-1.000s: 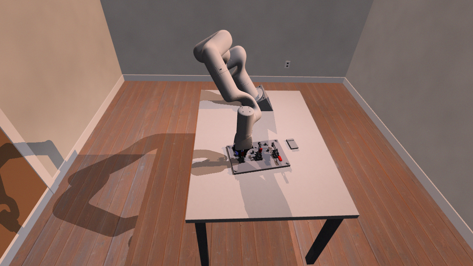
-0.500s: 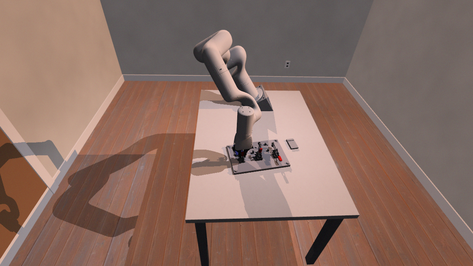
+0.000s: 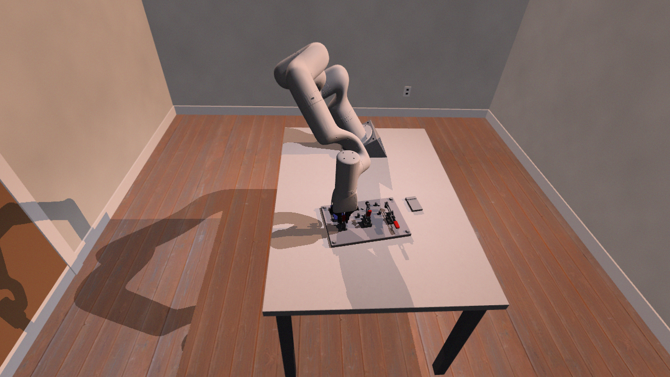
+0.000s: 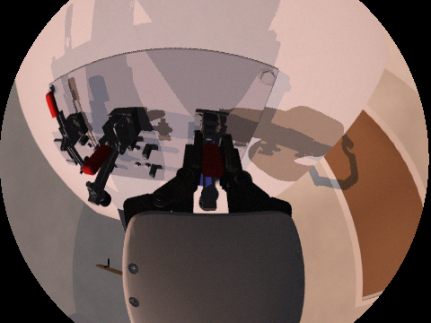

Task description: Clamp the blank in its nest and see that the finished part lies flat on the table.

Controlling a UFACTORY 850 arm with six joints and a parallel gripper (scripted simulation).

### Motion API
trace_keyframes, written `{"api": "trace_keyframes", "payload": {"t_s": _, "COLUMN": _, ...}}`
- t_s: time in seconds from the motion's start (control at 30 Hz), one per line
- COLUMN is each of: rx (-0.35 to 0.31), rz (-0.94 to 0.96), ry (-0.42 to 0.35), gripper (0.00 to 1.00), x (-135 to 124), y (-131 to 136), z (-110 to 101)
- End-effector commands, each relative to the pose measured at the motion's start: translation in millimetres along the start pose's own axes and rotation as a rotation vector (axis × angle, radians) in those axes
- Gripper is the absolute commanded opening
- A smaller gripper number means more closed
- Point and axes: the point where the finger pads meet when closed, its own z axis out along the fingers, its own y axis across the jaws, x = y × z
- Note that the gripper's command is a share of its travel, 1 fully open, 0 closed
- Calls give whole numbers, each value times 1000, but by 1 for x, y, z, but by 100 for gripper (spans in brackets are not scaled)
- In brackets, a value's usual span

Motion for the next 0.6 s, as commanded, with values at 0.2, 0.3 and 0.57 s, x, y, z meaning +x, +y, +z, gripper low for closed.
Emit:
{"api": "trace_keyframes", "payload": {"t_s": 0.2, "rx": 0, "rz": 1, "ry": 3, "gripper": 0, "x": 2, "y": 0, "z": -1}}
{"api": "trace_keyframes", "payload": {"t_s": 0.3, "rx": 0, "rz": 1, "ry": 3, "gripper": 0, "x": 3, "y": 0, "z": -1}}
{"api": "trace_keyframes", "payload": {"t_s": 0.57, "rx": 0, "rz": 1, "ry": 3, "gripper": 0, "x": 5, "y": 0, "z": -1}}
